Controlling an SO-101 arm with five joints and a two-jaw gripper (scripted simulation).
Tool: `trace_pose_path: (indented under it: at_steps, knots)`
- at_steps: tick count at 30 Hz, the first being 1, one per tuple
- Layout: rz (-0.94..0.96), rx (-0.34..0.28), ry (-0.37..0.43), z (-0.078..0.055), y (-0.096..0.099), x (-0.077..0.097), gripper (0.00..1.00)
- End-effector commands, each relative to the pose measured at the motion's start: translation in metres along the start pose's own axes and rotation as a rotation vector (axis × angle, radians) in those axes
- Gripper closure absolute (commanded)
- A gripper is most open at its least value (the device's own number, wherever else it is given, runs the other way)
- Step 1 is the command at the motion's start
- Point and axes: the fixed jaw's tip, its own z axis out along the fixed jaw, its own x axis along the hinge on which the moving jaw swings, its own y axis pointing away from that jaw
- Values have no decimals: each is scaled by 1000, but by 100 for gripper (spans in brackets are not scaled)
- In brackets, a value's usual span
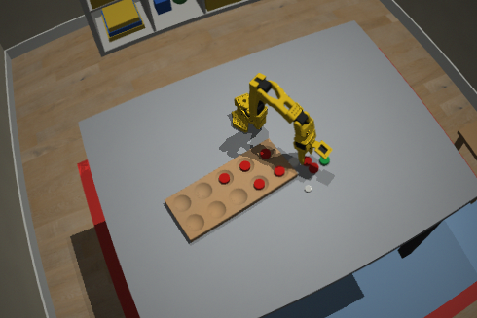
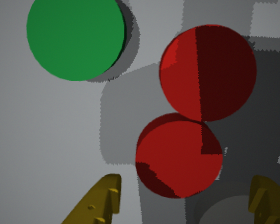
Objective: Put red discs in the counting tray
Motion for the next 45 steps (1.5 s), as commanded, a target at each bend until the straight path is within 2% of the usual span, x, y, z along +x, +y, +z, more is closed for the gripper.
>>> trace_pose_path:
  at_steps: [1,13,26,45]
  knots:
    - [-1,-2,-68,-9,1,-13,73]
    - [-1,-2,-68,-9,1,-13,73]
    - [-1,-2,-68,4,1,-10,73]
    - [-1,-2,-68,5,1,-9,73]
